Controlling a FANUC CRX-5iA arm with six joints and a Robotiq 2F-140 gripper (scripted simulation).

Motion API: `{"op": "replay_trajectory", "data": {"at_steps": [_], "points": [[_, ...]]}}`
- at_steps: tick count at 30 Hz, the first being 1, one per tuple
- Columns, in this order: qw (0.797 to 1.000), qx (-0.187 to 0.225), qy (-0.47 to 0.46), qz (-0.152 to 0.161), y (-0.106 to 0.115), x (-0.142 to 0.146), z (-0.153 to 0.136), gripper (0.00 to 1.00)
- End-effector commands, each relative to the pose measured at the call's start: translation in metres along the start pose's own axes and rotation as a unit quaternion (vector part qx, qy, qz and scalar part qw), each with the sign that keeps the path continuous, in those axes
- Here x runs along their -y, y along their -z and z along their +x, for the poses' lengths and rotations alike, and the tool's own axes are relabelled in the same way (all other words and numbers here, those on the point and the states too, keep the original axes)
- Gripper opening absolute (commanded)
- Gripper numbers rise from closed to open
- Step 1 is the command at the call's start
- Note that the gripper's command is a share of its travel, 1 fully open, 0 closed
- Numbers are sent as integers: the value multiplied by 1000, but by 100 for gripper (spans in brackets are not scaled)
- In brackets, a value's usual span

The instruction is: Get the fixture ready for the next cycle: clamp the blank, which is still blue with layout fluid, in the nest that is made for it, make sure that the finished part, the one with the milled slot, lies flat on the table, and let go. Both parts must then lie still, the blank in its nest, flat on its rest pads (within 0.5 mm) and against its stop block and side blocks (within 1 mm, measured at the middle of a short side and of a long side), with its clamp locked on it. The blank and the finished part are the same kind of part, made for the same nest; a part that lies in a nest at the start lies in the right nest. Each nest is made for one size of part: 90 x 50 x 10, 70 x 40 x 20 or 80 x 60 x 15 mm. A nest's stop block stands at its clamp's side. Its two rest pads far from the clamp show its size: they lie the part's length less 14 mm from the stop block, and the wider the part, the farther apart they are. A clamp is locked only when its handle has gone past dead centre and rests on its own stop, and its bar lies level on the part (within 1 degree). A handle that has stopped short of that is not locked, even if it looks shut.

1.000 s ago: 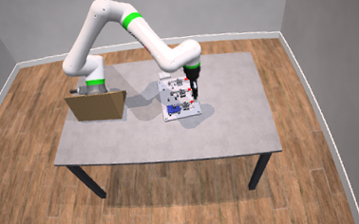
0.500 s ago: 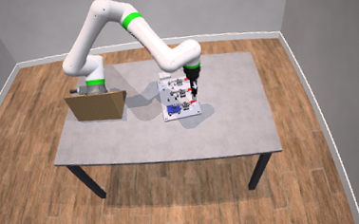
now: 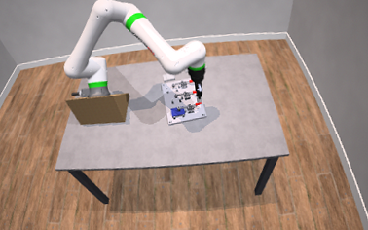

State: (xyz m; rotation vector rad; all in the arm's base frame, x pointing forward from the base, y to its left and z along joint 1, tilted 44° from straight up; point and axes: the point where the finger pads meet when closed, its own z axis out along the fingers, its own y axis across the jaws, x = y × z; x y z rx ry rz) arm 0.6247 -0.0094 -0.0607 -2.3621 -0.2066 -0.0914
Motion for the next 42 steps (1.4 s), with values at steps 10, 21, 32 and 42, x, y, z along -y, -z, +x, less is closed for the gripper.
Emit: {"op": "replay_trajectory", "data": {"at_steps": [10, 21, 32, 42], "points": [[1000, 0, 0, 0, 0, 0, 0, 0], [1000, 0, 0, 0, 0, 0, -1, 0], [1000, 0, 0, 0, 0, 0, -2, 0], [1000, 0, 0, 0, 6, 0, -2, 0]]}}
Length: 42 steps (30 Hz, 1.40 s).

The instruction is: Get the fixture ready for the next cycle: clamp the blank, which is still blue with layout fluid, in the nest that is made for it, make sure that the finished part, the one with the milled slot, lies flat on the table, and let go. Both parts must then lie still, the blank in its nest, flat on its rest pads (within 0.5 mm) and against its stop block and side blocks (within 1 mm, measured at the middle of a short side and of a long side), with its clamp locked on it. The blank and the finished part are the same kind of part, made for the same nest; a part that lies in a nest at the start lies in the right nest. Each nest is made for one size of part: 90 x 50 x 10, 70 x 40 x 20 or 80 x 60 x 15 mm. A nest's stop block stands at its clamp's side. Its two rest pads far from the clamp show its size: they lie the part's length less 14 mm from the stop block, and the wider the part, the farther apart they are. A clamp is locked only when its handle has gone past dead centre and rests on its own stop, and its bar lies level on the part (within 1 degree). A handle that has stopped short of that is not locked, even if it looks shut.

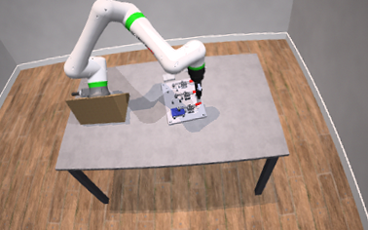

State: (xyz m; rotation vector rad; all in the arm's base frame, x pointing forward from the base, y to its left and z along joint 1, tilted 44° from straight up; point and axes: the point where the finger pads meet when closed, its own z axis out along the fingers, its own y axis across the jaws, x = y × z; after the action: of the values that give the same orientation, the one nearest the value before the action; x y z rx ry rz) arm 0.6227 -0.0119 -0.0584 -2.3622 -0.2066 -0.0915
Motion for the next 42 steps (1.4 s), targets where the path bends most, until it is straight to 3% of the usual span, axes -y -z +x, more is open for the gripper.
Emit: {"op": "replay_trajectory", "data": {"at_steps": [1, 42], "points": [[1000, 0, 0, 0, 3, 0, 0, 0], [1000, 0, 0, 0, 0, 0, 0, 0]]}}
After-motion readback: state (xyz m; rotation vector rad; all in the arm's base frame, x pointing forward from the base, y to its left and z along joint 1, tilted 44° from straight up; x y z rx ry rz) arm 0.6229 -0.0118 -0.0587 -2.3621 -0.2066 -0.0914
